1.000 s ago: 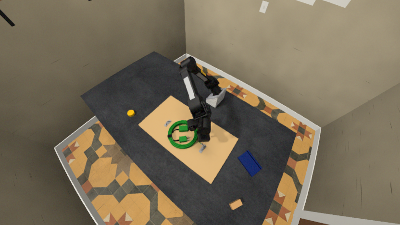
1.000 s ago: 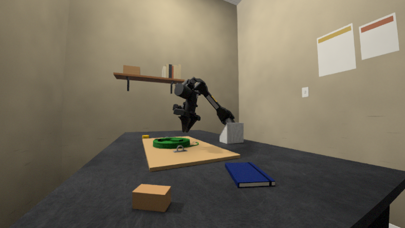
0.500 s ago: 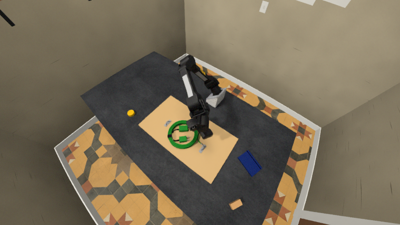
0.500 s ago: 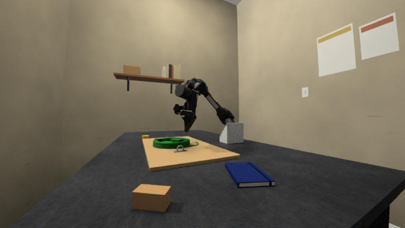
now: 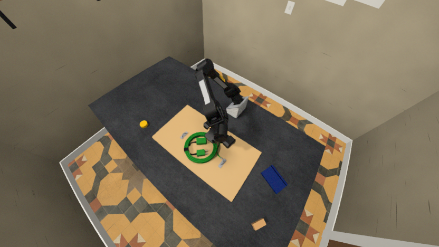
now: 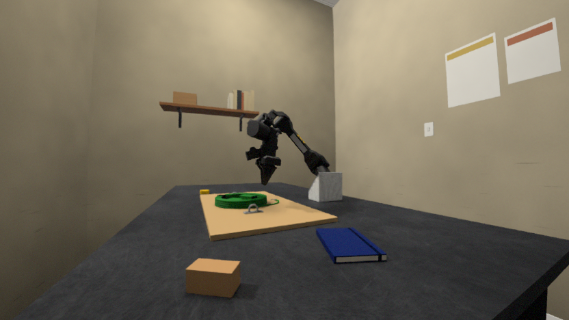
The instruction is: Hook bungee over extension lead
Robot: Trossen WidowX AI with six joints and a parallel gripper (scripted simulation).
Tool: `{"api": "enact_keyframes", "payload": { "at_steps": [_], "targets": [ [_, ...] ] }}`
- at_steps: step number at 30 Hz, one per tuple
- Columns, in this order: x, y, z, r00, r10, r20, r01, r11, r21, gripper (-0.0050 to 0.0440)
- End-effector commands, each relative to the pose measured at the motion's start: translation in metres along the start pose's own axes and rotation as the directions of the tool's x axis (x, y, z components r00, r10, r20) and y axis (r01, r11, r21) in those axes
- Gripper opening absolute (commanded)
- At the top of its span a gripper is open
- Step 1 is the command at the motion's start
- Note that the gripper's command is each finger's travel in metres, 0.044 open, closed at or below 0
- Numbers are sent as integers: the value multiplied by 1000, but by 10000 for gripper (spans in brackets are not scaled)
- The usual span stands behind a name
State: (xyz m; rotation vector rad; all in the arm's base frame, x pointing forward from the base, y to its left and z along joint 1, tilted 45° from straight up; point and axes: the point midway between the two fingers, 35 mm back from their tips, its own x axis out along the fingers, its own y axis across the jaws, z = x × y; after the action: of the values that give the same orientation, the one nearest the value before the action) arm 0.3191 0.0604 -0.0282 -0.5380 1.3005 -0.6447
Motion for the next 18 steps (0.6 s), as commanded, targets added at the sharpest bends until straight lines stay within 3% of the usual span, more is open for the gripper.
{"api": "enact_keyframes", "payload": {
  "at_steps": [1,18],
  "targets": [
    [-6,-8,2,1000,14,5,-13,997,-78,150],
    [-6,-25,-10,1000,8,-27,-19,898,-440,150]
  ]
}}
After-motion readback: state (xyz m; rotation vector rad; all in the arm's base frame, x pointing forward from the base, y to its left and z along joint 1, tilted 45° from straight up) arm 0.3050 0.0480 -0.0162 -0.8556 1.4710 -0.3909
